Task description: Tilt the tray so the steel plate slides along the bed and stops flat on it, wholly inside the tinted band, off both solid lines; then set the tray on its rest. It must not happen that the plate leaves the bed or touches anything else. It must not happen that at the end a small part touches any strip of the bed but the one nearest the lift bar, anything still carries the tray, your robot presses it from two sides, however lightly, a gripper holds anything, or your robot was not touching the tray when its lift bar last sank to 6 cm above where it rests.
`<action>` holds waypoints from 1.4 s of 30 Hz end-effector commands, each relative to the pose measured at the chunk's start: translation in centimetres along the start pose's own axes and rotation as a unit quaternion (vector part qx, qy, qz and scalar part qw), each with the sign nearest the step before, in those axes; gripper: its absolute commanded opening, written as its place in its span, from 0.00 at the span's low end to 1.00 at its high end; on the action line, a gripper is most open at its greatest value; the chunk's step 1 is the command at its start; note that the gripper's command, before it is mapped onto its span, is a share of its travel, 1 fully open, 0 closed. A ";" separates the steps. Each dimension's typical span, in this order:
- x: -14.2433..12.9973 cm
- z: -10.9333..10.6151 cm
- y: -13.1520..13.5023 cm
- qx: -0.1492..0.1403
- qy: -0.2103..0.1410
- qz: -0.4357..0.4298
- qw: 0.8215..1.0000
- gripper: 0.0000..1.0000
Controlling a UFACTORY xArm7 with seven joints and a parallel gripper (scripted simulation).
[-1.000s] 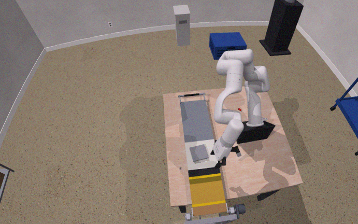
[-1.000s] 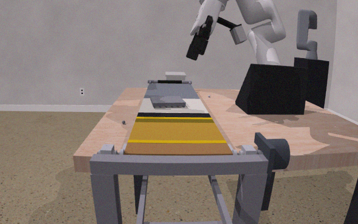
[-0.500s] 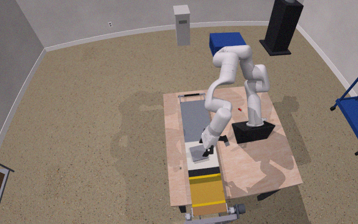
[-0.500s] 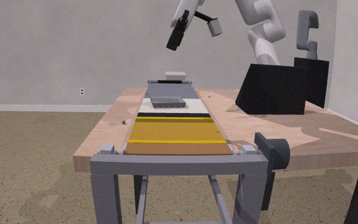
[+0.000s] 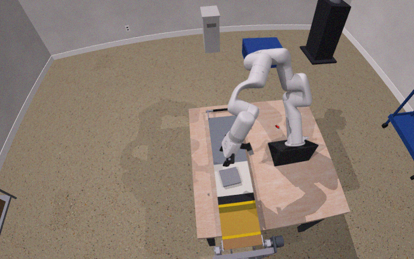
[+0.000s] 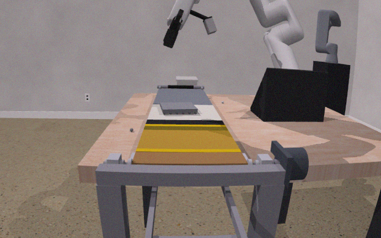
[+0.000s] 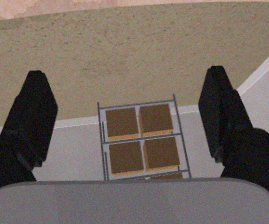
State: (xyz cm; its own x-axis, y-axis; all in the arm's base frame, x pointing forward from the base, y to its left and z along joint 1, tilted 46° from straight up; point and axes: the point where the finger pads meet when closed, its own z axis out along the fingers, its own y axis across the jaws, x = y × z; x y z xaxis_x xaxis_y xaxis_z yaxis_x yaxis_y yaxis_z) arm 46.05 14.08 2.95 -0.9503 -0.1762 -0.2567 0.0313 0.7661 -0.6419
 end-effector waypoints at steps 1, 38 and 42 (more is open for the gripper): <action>-1.1 -0.4 -2.1 0.006 0.000 0.000 1.000 1.00; -3.9 -1.0 -24.9 0.065 0.055 0.004 0.996 1.00; -2.8 -1.1 -30.1 0.072 0.076 0.006 0.994 1.00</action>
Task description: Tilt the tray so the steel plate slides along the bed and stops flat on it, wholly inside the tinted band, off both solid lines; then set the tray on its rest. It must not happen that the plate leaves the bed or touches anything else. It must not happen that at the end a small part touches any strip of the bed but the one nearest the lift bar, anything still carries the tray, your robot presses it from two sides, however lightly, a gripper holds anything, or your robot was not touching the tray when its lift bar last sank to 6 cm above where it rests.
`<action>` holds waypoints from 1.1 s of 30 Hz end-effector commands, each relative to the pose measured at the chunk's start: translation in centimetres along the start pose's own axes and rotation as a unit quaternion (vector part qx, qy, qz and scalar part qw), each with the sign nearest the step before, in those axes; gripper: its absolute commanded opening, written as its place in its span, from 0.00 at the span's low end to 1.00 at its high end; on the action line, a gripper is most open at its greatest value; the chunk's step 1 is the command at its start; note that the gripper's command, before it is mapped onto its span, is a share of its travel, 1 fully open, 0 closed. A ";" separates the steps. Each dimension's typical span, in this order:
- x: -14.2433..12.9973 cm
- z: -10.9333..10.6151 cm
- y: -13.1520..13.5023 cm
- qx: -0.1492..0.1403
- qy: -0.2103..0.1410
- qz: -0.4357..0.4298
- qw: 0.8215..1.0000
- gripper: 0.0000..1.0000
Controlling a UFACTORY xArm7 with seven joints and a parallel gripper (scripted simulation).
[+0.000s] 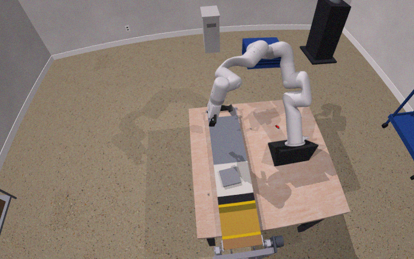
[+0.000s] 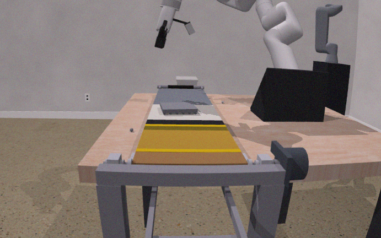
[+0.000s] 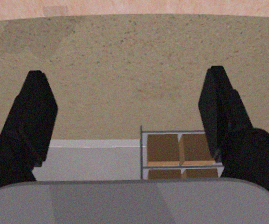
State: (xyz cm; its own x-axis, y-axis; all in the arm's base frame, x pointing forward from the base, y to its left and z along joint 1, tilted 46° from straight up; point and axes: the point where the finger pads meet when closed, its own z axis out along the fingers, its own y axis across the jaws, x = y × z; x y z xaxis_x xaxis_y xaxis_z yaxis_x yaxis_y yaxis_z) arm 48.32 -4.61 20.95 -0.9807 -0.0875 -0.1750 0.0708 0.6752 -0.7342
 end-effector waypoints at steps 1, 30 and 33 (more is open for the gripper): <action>0.8 0.4 -4.9 0.005 0.017 0.002 1.000 1.00; 10.1 3.8 -21.8 -0.007 0.115 -0.001 0.993 1.00; 10.2 3.8 -21.9 -0.007 0.116 -0.001 0.993 1.00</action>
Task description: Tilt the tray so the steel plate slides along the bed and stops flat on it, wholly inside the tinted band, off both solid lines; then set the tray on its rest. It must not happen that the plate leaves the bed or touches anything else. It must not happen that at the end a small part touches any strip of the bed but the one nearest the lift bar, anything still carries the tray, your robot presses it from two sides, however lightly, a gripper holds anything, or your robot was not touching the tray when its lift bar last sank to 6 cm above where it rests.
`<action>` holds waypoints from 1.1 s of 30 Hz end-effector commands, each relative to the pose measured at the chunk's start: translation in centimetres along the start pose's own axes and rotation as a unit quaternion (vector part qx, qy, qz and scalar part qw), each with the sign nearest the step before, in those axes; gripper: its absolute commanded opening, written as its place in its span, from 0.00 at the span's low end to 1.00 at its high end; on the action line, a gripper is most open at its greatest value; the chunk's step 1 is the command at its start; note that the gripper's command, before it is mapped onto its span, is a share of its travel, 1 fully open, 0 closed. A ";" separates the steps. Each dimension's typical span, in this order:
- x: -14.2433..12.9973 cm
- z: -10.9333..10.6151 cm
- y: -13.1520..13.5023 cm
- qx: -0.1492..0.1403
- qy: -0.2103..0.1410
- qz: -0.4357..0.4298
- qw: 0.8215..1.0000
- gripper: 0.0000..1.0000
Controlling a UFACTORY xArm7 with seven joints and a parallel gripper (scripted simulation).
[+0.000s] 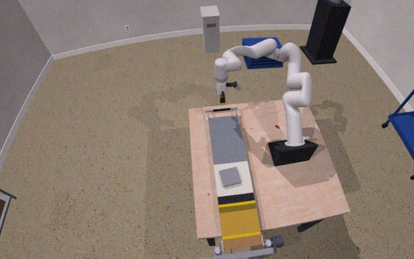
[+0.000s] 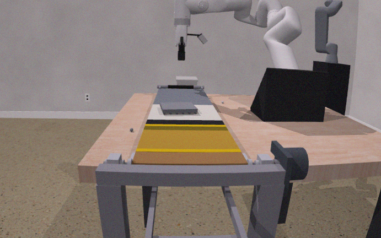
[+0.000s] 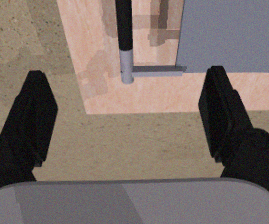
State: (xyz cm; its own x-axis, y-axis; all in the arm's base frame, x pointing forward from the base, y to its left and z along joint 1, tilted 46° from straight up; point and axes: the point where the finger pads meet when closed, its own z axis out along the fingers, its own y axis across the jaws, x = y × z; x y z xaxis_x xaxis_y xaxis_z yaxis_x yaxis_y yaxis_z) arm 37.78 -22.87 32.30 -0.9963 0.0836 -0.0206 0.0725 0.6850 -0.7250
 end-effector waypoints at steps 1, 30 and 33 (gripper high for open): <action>0.3 -0.2 -0.5 0.000 0.000 -0.002 1.000 1.00; 0.1 5.0 -0.5 -0.003 0.001 -0.002 1.000 0.40; 0.1 5.0 -0.5 -0.003 0.001 -0.002 1.000 0.40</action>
